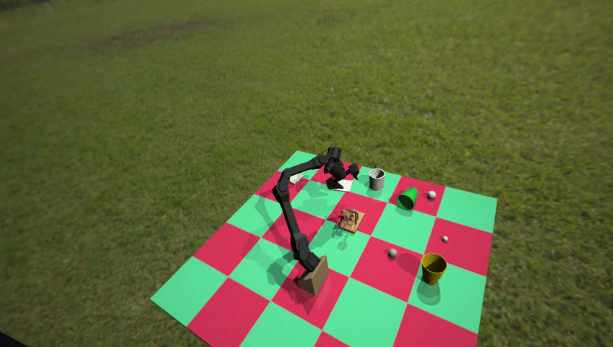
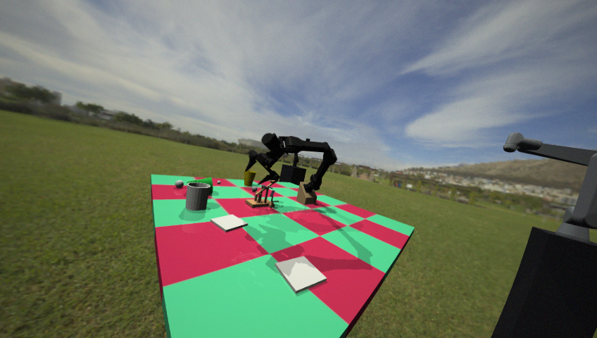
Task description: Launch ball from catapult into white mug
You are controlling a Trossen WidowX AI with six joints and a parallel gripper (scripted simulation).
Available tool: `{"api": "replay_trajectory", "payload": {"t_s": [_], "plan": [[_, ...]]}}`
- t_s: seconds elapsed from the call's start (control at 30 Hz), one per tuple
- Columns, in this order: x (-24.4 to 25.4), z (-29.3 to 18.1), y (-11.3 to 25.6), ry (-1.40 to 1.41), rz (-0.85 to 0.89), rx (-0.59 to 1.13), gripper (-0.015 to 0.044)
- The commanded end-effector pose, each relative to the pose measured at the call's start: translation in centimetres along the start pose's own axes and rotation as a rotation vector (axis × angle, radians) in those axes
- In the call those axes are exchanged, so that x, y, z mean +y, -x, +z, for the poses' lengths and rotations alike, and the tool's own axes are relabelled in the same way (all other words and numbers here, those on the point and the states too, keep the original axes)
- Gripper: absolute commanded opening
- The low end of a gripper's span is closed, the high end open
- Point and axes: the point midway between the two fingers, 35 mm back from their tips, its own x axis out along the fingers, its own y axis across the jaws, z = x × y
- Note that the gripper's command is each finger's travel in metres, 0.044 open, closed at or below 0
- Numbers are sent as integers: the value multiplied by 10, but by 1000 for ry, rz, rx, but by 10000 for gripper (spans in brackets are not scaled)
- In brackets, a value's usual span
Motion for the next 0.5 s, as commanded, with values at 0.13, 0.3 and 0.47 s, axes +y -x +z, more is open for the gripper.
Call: {"api": "replay_trajectory", "payload": {"t_s": [0.13,0.3,0.47], "plan": [[-48,11,-4,-229,7,-121,440],[-79,17,-4,-372,23,-202,440],[-111,20,-2,-509,60,-288,440]]}}
